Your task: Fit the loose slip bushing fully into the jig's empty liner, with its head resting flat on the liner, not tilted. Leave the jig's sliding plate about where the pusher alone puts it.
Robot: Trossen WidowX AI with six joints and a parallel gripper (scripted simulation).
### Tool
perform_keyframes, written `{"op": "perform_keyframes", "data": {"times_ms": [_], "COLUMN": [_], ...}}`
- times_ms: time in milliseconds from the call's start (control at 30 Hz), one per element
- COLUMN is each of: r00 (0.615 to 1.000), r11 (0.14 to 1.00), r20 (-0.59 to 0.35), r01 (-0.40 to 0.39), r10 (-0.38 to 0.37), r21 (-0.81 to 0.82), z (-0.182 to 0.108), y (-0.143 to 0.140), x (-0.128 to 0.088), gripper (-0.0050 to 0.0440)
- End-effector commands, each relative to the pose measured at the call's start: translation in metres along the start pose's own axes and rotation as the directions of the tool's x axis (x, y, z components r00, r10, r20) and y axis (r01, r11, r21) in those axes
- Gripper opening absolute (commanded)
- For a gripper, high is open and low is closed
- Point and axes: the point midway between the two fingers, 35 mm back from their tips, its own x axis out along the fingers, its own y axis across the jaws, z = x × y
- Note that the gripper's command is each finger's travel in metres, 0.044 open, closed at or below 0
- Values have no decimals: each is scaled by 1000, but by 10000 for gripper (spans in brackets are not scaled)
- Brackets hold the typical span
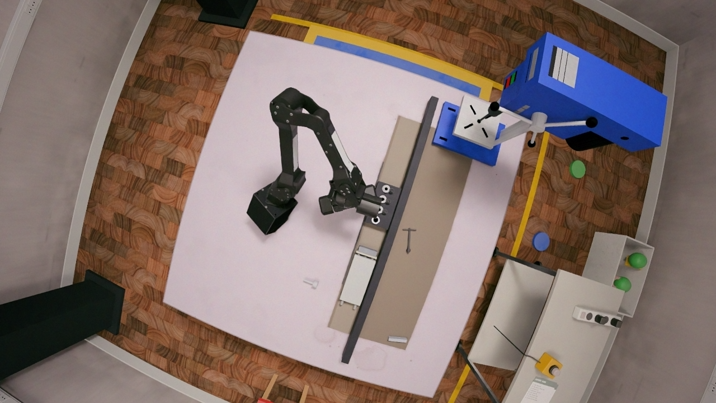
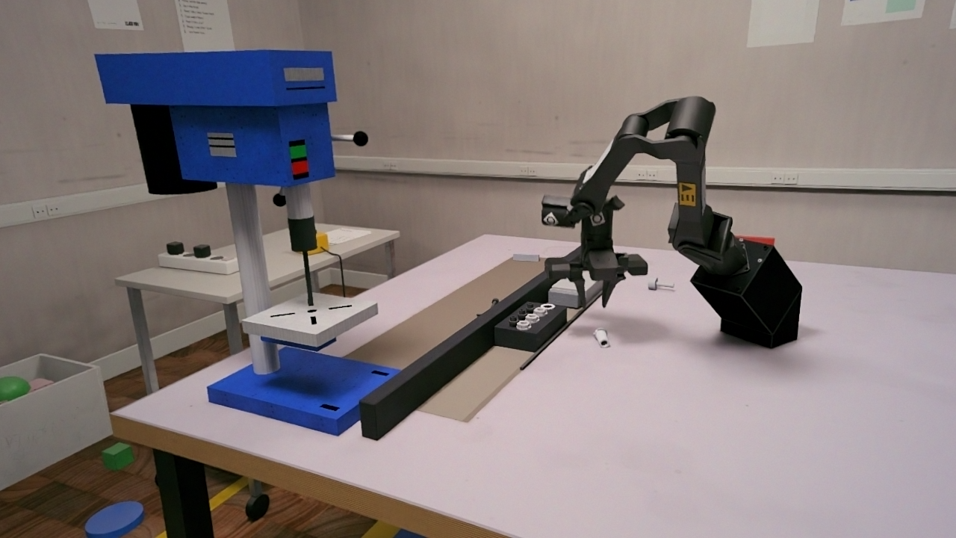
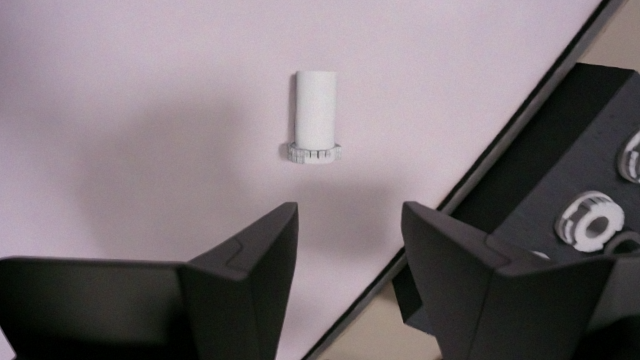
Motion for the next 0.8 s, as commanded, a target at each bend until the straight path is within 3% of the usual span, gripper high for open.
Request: {"op": "perform_keyframes", "data": {"times_ms": [0, 400, 733, 767], "r00": [1000, 999, 999, 999], "r11": [1000, 1000, 999, 999], "r20": [0, 36, 43, 51], "r01": [7, -9, -19, -18], "r10": [-7, 8, 17, 16], "r21": [-18, 29, 40, 41], "z": [0, 17, 17, 16], "y": [-3, 6, 9, 8], "x": [-23, -61, -59, -59], "gripper": [175, 175, 175, 199]}}
